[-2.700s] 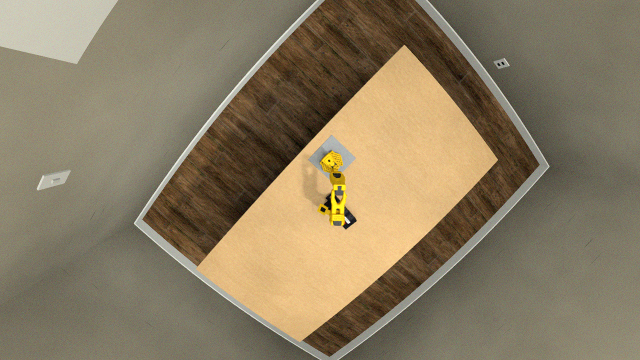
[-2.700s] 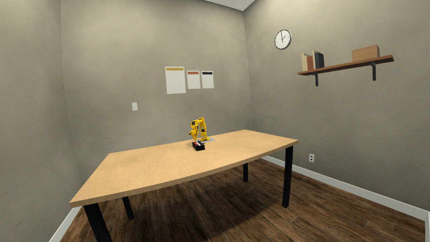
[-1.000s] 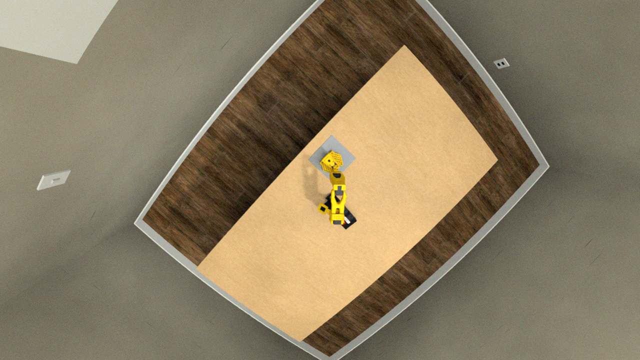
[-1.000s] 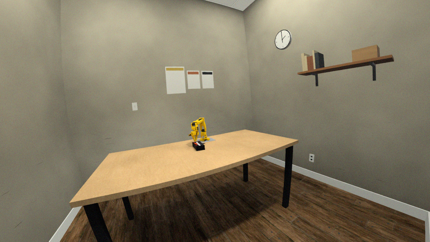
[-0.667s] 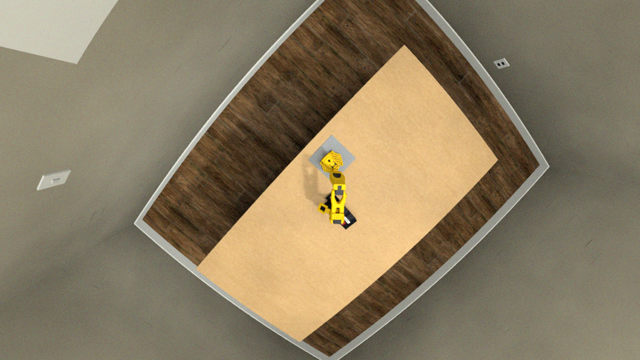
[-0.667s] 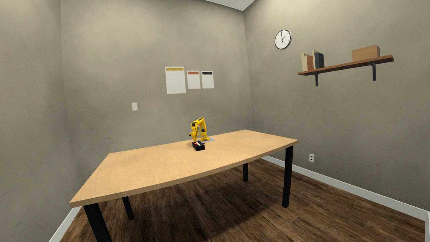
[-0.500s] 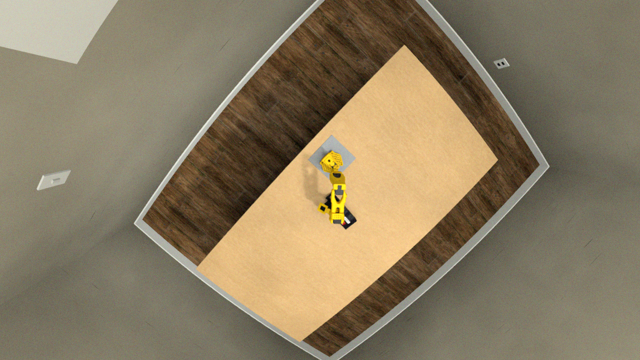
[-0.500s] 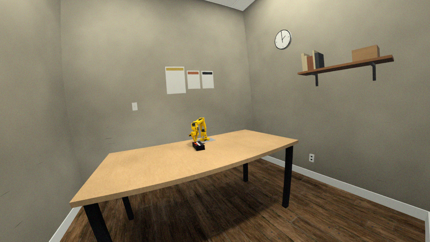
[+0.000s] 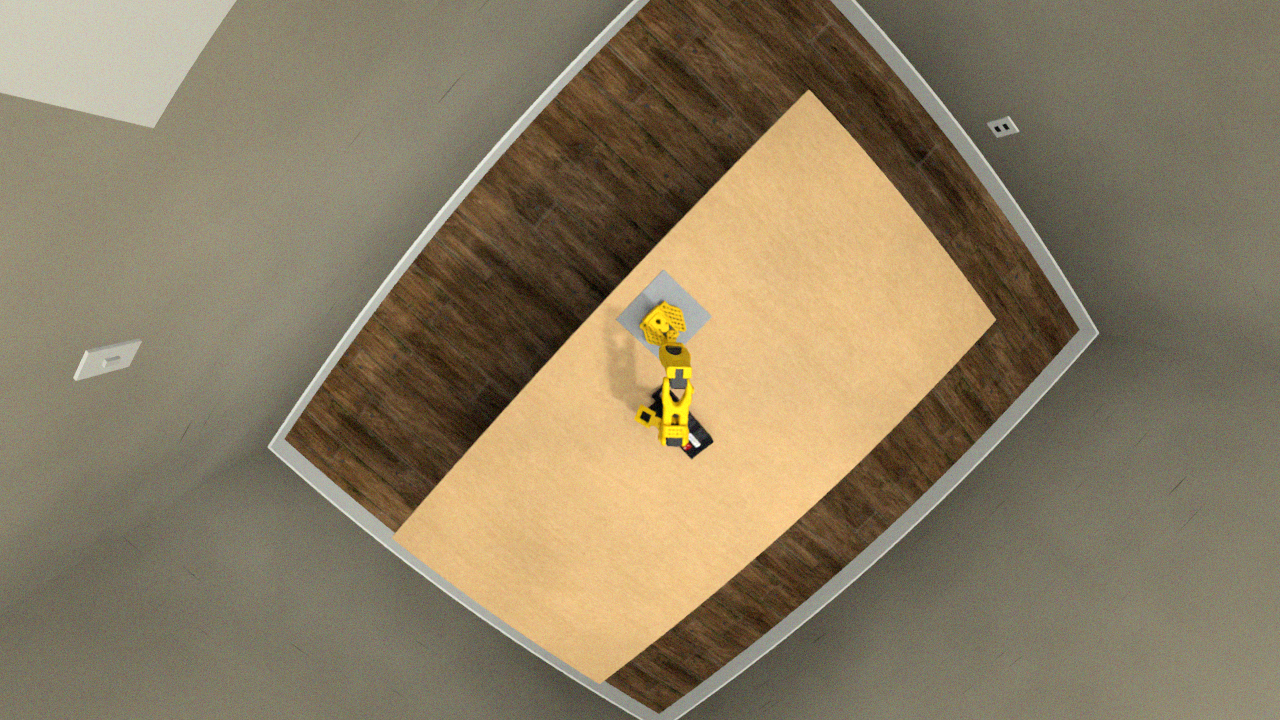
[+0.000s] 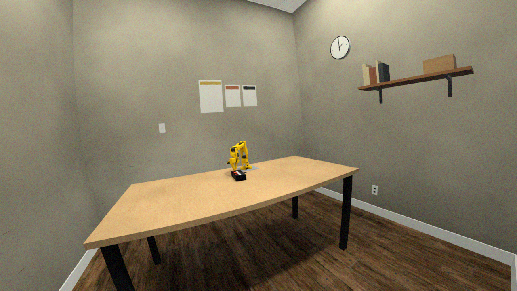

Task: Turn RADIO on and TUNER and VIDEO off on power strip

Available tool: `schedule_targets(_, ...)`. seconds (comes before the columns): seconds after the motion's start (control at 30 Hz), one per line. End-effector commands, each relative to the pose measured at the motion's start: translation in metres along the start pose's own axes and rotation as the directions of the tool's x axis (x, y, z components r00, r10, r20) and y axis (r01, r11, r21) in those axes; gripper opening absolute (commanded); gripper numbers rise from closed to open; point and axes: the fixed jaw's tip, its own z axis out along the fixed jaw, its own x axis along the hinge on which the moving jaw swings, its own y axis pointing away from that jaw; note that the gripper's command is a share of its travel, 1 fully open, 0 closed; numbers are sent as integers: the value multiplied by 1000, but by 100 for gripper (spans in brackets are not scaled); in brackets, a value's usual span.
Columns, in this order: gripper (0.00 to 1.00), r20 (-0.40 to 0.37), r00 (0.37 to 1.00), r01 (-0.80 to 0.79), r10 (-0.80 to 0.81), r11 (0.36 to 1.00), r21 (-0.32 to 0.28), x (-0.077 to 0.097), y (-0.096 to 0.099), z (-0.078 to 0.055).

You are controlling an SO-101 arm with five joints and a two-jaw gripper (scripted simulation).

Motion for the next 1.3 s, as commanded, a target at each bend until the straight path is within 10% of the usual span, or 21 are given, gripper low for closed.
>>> schedule_targets(0.0,0,11,1000,14,-14,999,33,0,-6,8)
schedule_targets(1.27,0,10,1000,17,-17,999,33,-2,-12,18)
